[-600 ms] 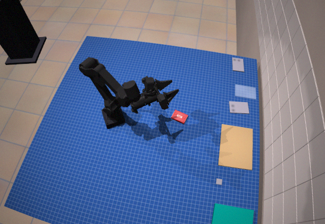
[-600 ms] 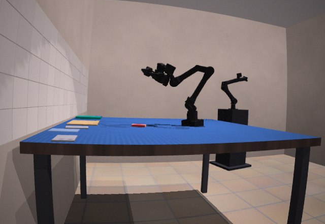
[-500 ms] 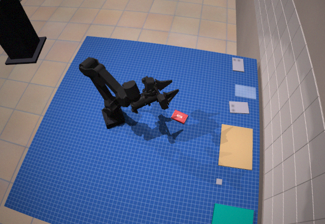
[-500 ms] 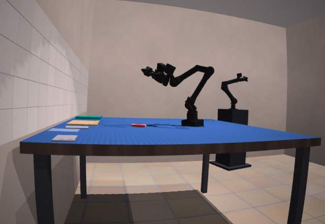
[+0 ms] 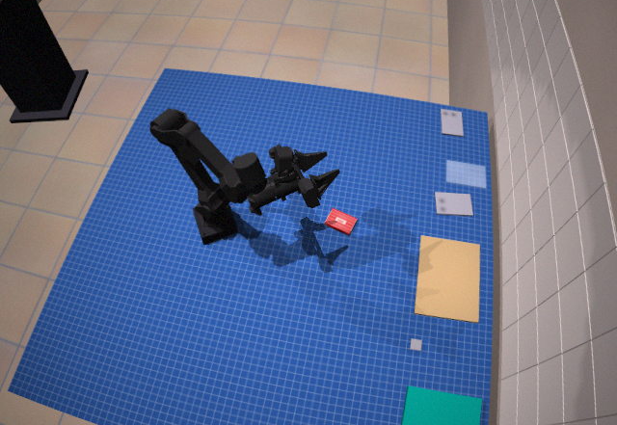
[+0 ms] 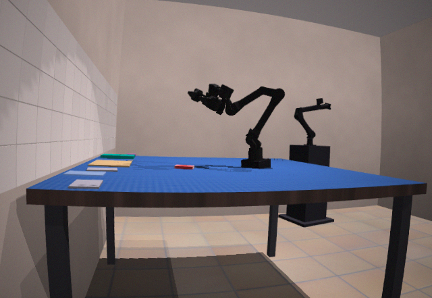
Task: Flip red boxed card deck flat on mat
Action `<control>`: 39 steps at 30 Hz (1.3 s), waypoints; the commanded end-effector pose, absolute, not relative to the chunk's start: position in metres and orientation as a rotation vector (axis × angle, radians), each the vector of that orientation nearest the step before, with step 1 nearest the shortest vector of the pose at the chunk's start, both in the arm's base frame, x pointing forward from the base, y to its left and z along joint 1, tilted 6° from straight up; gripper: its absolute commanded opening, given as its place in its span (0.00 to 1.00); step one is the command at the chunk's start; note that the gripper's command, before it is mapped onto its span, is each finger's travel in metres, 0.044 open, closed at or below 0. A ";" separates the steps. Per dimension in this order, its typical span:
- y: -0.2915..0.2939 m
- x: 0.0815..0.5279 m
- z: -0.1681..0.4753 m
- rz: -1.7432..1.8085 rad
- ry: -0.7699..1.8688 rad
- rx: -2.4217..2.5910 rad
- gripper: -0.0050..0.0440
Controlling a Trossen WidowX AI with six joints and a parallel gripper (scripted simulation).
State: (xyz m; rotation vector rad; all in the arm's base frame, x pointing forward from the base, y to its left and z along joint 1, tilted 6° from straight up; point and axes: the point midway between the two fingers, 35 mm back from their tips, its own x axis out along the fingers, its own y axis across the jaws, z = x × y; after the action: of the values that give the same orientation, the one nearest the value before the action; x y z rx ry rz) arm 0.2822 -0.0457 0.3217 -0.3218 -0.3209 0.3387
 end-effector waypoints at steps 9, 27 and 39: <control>-0.057 0.312 0.322 0.318 -0.224 -0.160 1.00; -0.066 0.388 0.265 0.215 0.197 0.261 1.00; -0.051 0.417 0.200 0.078 0.600 0.468 1.00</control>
State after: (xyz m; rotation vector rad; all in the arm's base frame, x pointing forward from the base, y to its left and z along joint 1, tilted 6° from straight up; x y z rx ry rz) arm 0.4039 -0.0560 0.2096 0.4183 0.4663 0.1302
